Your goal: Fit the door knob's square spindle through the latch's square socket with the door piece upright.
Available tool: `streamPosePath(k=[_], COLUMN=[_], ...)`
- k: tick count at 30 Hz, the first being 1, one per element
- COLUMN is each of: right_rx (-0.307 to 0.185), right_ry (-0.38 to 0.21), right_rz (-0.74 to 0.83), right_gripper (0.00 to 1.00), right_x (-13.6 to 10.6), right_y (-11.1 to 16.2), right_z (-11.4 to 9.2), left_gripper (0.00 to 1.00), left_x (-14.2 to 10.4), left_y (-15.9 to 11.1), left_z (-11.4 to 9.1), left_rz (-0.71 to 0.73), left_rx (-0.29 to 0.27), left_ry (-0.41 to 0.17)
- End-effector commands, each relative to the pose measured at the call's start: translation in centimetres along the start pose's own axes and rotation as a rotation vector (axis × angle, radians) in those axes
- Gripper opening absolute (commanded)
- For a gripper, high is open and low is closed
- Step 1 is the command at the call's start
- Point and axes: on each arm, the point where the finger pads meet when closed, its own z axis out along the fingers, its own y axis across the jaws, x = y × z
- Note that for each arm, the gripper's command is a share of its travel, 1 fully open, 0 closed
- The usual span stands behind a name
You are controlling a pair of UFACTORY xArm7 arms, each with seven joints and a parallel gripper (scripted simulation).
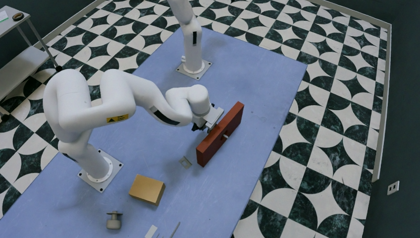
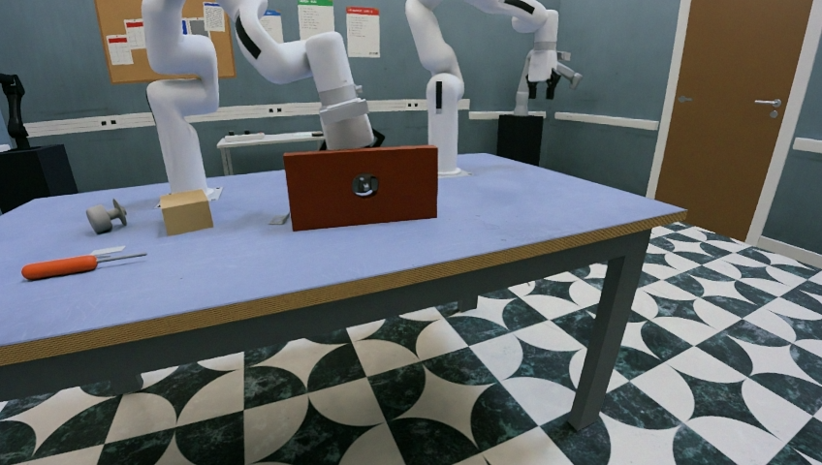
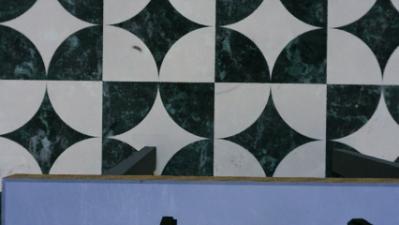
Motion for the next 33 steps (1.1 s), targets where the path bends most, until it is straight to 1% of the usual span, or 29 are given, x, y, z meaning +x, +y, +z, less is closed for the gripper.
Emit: streamPosePath(k=[1, 33], right_rx=[0.002, 0.002], right_ry=[0.002, 0.002], right_rz=[-0.001, -0.001], right_gripper=[0.61, 0.61], right_x=[0.11, 0.61], right_y=[-0.11, -0.11], right_z=[-0.11, -0.15], left_gripper=[1.0, 1.0], left_x=[0.06, 0.06], left_y=[0.01, 0.01], left_z=[-0.09, -0.09], left_rz=[0.0, 0.0], left_rx=[0.0, 0.0], left_ry=[0.002, 0.002])
